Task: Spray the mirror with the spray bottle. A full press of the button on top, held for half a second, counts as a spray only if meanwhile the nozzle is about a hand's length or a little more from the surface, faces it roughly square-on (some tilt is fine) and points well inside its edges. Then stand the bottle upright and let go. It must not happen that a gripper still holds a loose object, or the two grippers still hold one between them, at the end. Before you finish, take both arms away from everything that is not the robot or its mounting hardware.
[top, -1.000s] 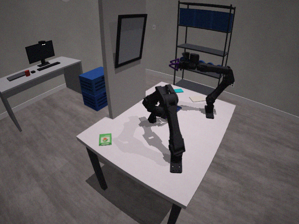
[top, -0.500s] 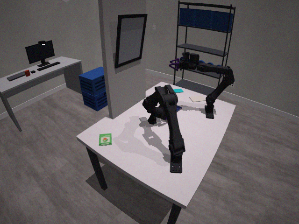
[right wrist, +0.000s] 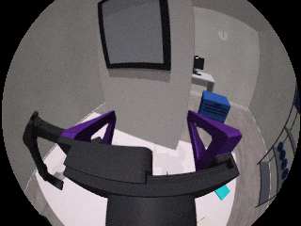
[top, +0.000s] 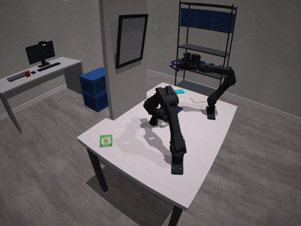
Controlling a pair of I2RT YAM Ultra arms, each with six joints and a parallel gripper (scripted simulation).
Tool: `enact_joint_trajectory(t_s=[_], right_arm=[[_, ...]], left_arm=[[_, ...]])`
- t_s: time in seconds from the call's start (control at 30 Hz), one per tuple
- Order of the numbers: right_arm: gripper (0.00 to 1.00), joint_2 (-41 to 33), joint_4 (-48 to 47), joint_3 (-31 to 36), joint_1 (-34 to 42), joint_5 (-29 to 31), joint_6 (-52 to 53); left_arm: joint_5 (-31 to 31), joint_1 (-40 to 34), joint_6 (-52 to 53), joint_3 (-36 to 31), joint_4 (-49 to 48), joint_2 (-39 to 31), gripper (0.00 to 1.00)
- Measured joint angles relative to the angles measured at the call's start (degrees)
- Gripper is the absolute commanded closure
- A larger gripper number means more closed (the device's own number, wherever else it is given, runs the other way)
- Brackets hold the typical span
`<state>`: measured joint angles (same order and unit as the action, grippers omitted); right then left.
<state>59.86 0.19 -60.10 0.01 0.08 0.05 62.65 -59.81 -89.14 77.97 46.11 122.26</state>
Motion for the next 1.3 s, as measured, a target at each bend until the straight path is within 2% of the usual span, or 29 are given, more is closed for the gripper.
enact_joint_trajectory(t_s=[0.83,1.0,1.3], right_arm=[[0.0,0.0,0.0,0.0,0.0,0.0,0.0],[0.0,0.0,0.0,0.0,0.0,0.0,0.0],[0.0,0.0,0.0,0.0,0.0,0.0,0.0]], left_arm=[[0.63,1.01,2.29,1.07,3.08,0.17,0.27],[0.68,3.08,6.36,2.62,8.74,0.63,0.27],[-0.37,8.5,15.93,9.75,21.42,1.77,0.27]])
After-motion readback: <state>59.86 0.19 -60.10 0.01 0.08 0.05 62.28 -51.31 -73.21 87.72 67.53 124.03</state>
